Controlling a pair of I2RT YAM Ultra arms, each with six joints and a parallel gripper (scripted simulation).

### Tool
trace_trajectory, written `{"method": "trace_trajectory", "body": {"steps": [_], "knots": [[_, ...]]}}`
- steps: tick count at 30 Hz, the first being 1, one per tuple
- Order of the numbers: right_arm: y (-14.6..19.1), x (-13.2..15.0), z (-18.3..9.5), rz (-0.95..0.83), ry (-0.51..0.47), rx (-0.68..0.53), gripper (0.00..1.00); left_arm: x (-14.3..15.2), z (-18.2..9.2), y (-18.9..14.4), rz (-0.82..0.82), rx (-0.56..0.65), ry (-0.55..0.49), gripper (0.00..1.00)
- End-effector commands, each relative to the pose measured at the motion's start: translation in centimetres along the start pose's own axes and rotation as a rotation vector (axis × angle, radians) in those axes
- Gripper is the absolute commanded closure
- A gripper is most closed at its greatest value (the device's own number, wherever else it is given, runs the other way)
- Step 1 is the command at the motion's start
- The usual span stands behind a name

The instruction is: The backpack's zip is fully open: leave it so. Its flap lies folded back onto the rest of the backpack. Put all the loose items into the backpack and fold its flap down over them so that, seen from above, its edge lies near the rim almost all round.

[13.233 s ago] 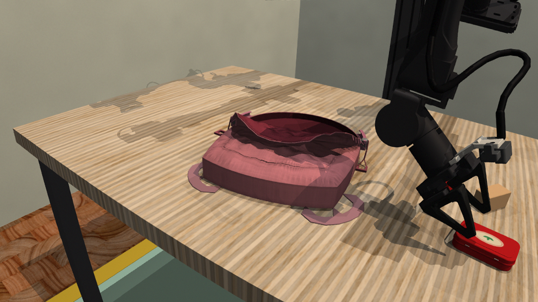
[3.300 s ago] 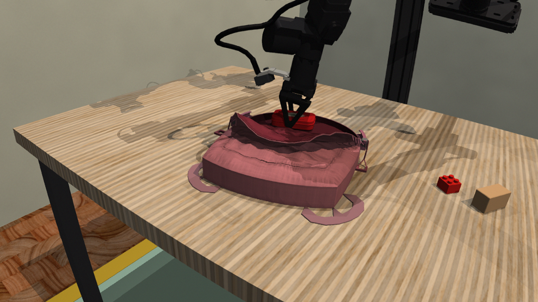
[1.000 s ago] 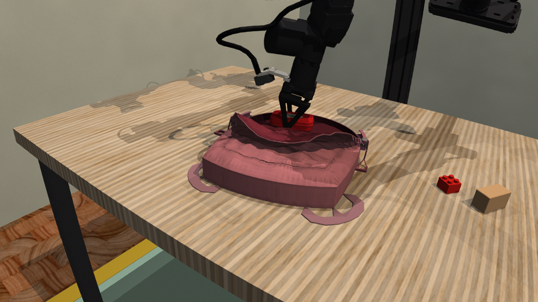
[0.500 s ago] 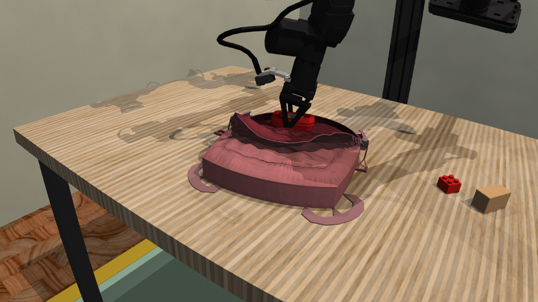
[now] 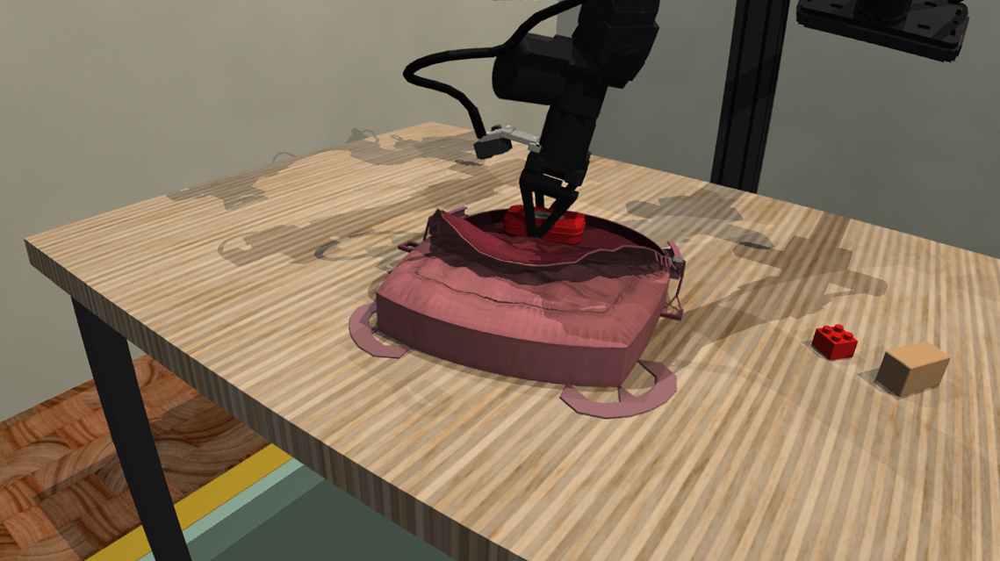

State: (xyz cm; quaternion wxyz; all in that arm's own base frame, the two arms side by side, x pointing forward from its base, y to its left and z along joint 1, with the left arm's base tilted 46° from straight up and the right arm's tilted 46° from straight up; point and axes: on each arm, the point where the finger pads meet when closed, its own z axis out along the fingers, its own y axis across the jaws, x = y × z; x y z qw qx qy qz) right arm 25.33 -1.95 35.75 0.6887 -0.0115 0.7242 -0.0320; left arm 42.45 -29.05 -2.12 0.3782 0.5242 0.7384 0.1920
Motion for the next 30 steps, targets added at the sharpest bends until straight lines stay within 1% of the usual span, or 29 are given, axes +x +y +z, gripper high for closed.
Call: {"method": "trace_trajectory", "body": {"steps": [1,30], "knots": [[-0.27,-2.43,-0.46,-0.011,-0.052,0.007,0.10,2.33,0.29,-0.08,0.023,0.010,0.056,0.42],[-0.27,-2.43,-0.46,-0.011,-0.052,0.007,0.10,2.31,0.51,-0.09,0.024,0.012,0.058,0.42]]}}
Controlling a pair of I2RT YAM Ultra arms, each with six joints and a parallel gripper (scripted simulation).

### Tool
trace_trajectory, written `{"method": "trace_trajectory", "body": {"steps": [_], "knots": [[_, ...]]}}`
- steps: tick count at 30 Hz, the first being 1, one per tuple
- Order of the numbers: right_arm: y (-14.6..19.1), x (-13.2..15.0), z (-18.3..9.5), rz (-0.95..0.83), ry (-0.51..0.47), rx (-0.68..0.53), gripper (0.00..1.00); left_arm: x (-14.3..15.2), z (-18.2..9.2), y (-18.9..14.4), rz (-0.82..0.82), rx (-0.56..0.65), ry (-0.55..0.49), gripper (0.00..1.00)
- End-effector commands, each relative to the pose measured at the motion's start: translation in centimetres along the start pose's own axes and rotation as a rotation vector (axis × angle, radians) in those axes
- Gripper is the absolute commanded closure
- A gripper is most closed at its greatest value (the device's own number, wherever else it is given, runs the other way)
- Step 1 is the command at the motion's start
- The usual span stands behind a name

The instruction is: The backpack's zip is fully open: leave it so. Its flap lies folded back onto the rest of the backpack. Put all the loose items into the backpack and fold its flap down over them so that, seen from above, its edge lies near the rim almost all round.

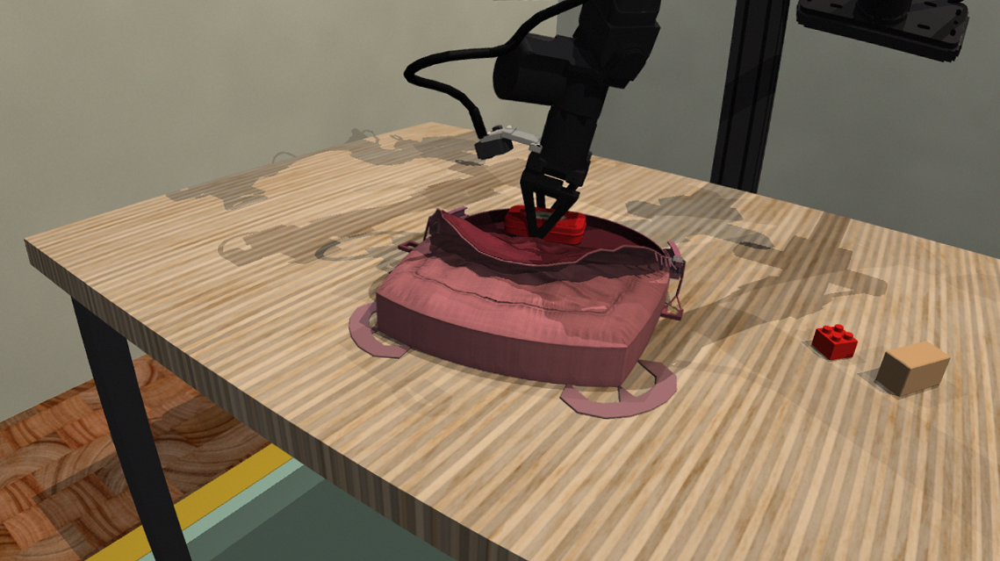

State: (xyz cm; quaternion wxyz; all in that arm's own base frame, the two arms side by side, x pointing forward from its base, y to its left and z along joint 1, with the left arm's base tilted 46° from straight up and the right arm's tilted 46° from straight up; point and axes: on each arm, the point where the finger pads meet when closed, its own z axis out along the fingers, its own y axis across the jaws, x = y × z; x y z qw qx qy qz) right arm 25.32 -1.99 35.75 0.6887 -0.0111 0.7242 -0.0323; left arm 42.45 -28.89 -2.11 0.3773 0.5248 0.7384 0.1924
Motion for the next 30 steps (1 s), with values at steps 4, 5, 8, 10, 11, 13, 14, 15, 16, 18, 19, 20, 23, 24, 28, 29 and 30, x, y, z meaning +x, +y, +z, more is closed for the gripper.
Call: {"method": "trace_trajectory", "body": {"steps": [4,5,8,10,11,13,14,15,16,18,19,20,23,24,28,29,30], "knots": [[-0.2,-2.4,-0.5,-0.011,-0.052,0.007,0.10,2.2,0.5,-0.2,0.023,0.011,0.056,0.42],[-0.2,-2.4,-0.5,-0.011,-0.052,0.007,0.10,2.2,0.5,-0.2,0.023,0.011,0.056,0.42],[-0.2,-2.4,-0.5,-0.011,-0.052,0.007,0.10,2.2,0.5,-0.2,0.023,0.011,0.056,0.42],[-0.2,-2.4,-0.5,-0.011,-0.052,0.007,0.10,2.2,0.5,-0.2,0.023,0.011,0.056,0.42],[-0.2,-2.4,-0.5,-0.011,-0.052,0.007,0.10,2.2,0.5,-0.2,0.023,0.011,0.056,0.42],[-0.2,-2.4,-0.5,-0.011,-0.052,0.007,0.10,-0.2,0.9,0.5,-0.007,-0.010,0.033,0.42],[-0.2,-2.4,-0.5,-0.011,-0.052,0.007,0.10,-0.2,0.9,0.5,-0.007,-0.010,0.033,0.42],[-0.2,-2.4,-0.5,-0.011,-0.052,0.007,0.10,-0.6,0.3,0.3,0.003,-0.005,0.014,0.42],[-0.2,-2.4,-0.5,-0.011,-0.052,0.007,0.10,-0.1,0.9,0.5,-0.007,-0.010,0.033,0.42],[-0.2,-2.4,-0.5,-0.011,-0.052,0.007,0.10,-1.0,-0.2,0.6,-0.002,-0.008,-0.008,0.42],[-0.2,-2.4,-0.5,-0.011,-0.052,0.007,0.10,-1.0,-0.2,0.6,-0.002,-0.008,-0.008,0.42],[-0.2,-2.4,-0.5,-0.011,-0.052,0.007,0.10,-1.0,-0.2,0.6,-0.002,-0.008,-0.008,0.42],[-0.2,-2.4,-0.5,-0.011,-0.052,0.007,0.10,-1.0,-0.2,0.6,-0.002,-0.008,-0.008,0.42],[-0.2,-2.4,-0.5,-0.011,-0.052,0.007,0.10,-1.0,-0.2,0.6,-0.002,-0.008,-0.008,0.42],[-0.2,-2.4,-0.5,-0.011,-0.052,0.007,0.10,-0.9,-0.3,0.6,-0.002,-0.008,-0.008,0.35],[-0.2,-2.4,-0.5,-0.011,-0.052,0.007,0.10,-0.9,-0.3,0.6,-0.002,-0.008,-0.008,0.35],[-0.2,-2.4,-0.5,-0.011,-0.052,0.007,0.10,-0.9,-0.3,0.6,-0.002,-0.008,-0.008,0.35]]}}
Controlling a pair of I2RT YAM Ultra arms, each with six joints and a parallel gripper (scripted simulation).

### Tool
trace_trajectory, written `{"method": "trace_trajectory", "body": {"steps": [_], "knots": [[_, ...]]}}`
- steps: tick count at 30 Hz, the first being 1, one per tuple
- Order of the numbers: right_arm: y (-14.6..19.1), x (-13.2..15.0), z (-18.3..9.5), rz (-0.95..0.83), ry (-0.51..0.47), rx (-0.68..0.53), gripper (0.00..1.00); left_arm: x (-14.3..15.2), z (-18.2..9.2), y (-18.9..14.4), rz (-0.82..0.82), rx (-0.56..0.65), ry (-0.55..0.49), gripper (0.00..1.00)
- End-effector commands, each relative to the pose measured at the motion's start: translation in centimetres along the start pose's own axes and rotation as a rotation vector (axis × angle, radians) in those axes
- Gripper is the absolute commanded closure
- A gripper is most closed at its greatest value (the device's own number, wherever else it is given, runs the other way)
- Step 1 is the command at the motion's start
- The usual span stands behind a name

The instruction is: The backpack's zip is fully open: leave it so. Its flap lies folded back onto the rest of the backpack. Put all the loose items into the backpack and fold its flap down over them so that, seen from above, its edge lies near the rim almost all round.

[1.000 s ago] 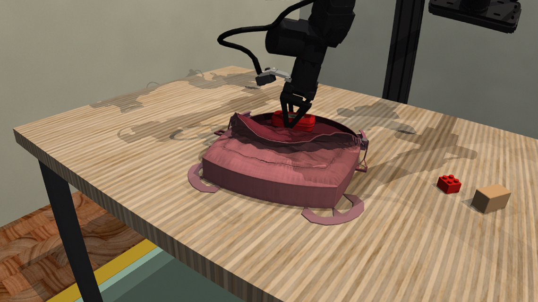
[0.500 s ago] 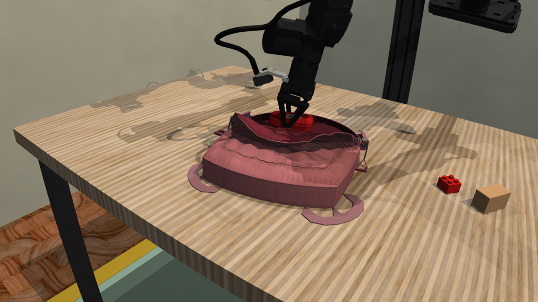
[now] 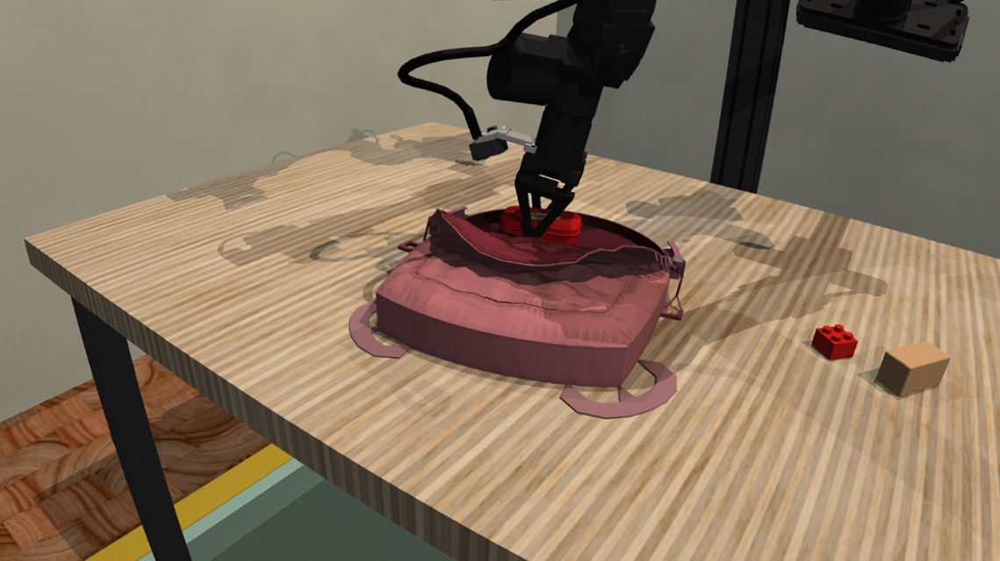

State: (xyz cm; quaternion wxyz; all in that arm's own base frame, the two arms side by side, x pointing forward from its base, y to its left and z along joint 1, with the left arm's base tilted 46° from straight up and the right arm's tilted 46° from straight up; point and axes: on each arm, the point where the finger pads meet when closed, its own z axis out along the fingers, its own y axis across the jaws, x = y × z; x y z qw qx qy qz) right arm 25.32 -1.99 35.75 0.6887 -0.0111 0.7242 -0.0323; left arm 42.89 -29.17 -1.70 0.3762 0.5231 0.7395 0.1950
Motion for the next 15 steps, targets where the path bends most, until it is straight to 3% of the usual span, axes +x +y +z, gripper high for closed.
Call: {"method": "trace_trajectory", "body": {"steps": [1,2,6,7,13,15], "knots": [[-0.2,-2.4,-0.5,-0.011,-0.052,0.007,0.10,-0.4,-0.4,0.1,-0.001,-0.004,-0.013,0.35],[-0.2,-2.4,-0.5,-0.011,-0.052,0.007,0.10,-0.4,-0.4,0.1,-0.001,-0.004,-0.013,0.28],[-0.2,-2.4,-0.5,-0.011,-0.052,0.007,0.10,-0.4,-0.4,0.1,-0.001,-0.004,-0.013,0.28],[-0.2,-2.4,-0.5,-0.011,-0.052,0.007,0.10,0.0,-0.5,-0.1,0.000,-0.001,-0.014,0.21],[-0.2,-2.4,-0.5,-0.011,-0.052,0.007,0.10,-0.1,-0.5,-0.6,0.010,0.009,-0.007,0.21],[-0.2,-2.4,-0.5,-0.011,-0.052,0.007,0.10,0.0,-1.6,-0.3,0.005,0.001,-0.003,0.21]]}}
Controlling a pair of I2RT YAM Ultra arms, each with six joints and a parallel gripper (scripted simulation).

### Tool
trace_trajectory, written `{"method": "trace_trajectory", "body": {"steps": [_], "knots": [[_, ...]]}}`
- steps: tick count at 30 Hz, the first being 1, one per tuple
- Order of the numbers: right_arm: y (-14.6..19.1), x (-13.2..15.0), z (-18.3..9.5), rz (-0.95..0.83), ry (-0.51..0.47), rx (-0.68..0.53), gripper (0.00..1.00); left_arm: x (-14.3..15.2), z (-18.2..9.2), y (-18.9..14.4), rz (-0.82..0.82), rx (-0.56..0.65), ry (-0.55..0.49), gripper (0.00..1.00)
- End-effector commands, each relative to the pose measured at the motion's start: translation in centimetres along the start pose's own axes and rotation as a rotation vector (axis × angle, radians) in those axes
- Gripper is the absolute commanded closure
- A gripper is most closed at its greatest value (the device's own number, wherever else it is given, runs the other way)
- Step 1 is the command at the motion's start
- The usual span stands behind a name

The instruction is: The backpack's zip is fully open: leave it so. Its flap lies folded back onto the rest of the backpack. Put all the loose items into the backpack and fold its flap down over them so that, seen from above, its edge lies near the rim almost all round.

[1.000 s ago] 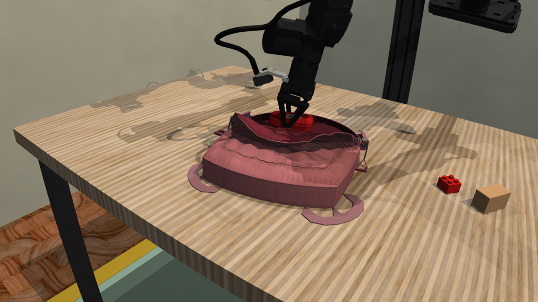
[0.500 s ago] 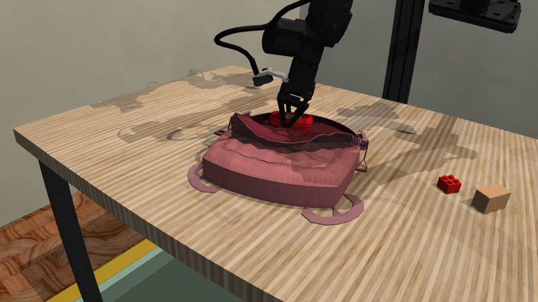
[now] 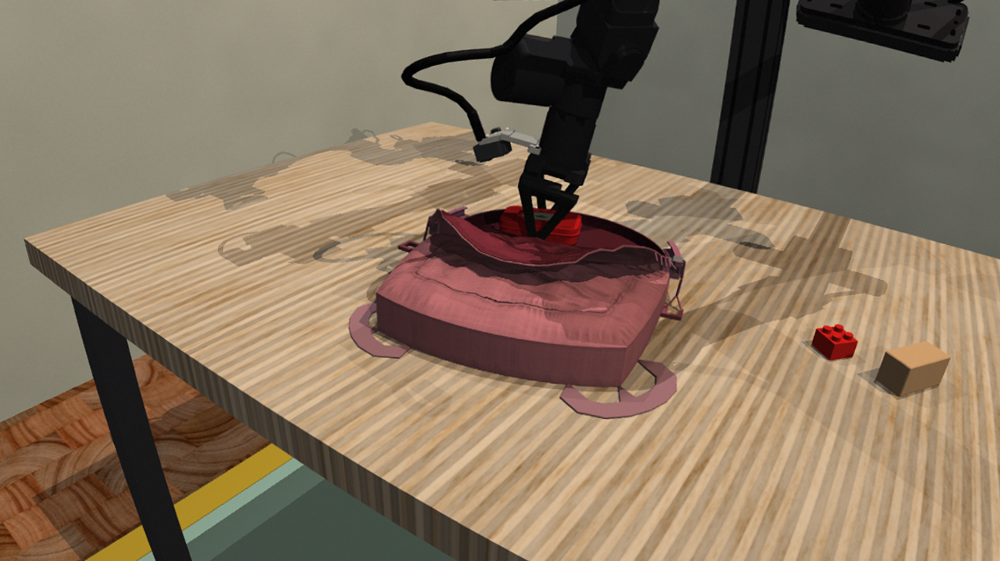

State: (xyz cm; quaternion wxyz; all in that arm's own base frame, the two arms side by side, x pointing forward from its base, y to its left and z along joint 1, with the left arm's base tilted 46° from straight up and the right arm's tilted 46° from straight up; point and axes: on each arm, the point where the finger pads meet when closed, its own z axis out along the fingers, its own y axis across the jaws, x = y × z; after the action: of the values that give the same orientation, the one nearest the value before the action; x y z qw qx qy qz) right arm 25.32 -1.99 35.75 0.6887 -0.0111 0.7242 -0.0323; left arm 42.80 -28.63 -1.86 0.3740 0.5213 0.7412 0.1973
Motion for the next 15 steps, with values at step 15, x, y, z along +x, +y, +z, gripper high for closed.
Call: {"method": "trace_trajectory", "body": {"steps": [15], "knots": [[-0.2,-2.4,-0.5,-0.011,-0.052,0.006,0.10,-0.4,-5.9,-0.3,0.007,0.003,-0.011,0.21]]}}
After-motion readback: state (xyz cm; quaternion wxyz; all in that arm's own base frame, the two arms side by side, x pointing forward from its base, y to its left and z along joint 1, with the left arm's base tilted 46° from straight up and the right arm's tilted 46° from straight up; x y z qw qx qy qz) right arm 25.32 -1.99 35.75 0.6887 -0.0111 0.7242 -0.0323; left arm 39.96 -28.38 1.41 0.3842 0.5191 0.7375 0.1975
